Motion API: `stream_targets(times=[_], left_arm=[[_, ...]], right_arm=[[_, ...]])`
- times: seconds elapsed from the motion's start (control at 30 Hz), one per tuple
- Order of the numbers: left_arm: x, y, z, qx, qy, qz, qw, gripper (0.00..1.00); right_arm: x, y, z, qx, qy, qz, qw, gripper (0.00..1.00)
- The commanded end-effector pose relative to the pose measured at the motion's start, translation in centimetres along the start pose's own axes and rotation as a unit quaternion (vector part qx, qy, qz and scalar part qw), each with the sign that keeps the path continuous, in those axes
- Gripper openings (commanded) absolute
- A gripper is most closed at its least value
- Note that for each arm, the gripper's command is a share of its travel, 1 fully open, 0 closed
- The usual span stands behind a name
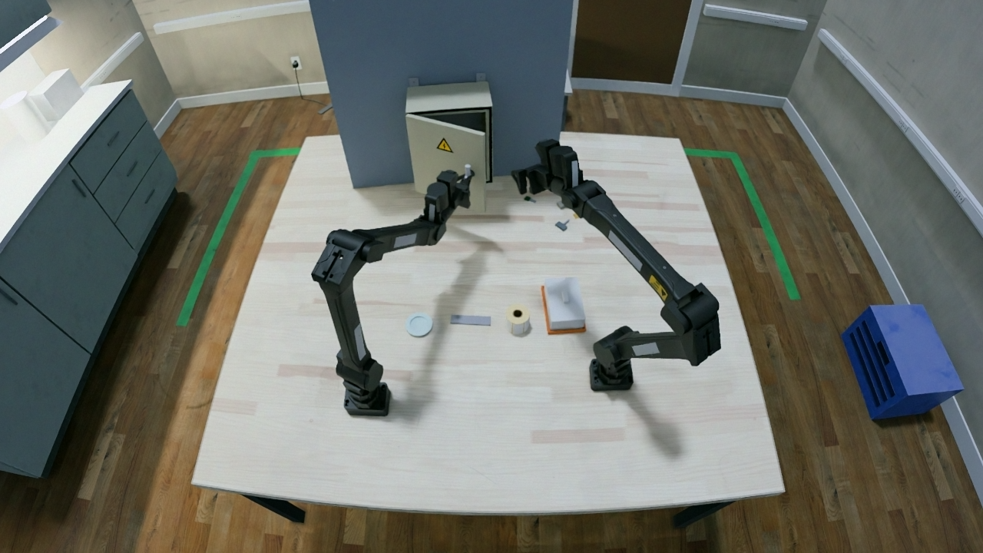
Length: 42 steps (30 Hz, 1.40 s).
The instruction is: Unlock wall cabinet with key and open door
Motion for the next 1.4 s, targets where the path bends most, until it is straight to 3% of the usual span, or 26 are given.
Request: stream_targets(times=[0.0,0.33,0.43,0.7,1.07,1.2,1.37], left_arm=[[1.0,-1.2,-1.3,-0.010,-0.010,0.015,1.000,0.09],[1.4,-1.5,-1.3,-0.002,-0.010,0.044,0.999,0.09],[1.3,-1.5,-1.3,-0.002,-0.005,0.044,0.999,0.43],[1.4,-3.5,-2.2,-0.018,-0.011,0.039,0.999,0.43],[2.3,-10.2,-1.5,-0.006,-0.013,0.040,0.999,0.43],[0.9,-10.6,-1.9,0.007,-0.015,0.049,0.999,0.43],[-5.4,-10.4,-8.6,0.015,-0.006,0.087,0.996,0.43]], right_arm=[[0.6,-1.6,-0.9,-0.014,-0.001,-0.004,1.000,1.00],[1.0,-2.6,-0.5,-0.012,0.002,-0.005,1.000,1.00],[1.1,-3.0,-0.4,-0.012,0.002,-0.005,1.000,1.00],[1.4,-3.8,-0.2,-0.013,0.002,-0.005,1.000,1.00],[1.8,-5.0,0.2,-0.017,0.002,-0.005,1.000,1.00],[1.9,-5.2,0.4,-0.030,0.002,-0.004,1.000,1.00],[2.4,-6.7,1.6,-0.093,-0.004,0.000,0.996,1.00]])
Point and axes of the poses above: on each arm, the point where the finger pads meet when closed, its own y axis out along the fingers, its own x axis across the jaws, z = x × y, the point moved 9 cm from there along -y, back along the fingers, and after that the axes turned 12 degrees about -y, right-handed, at the moved point
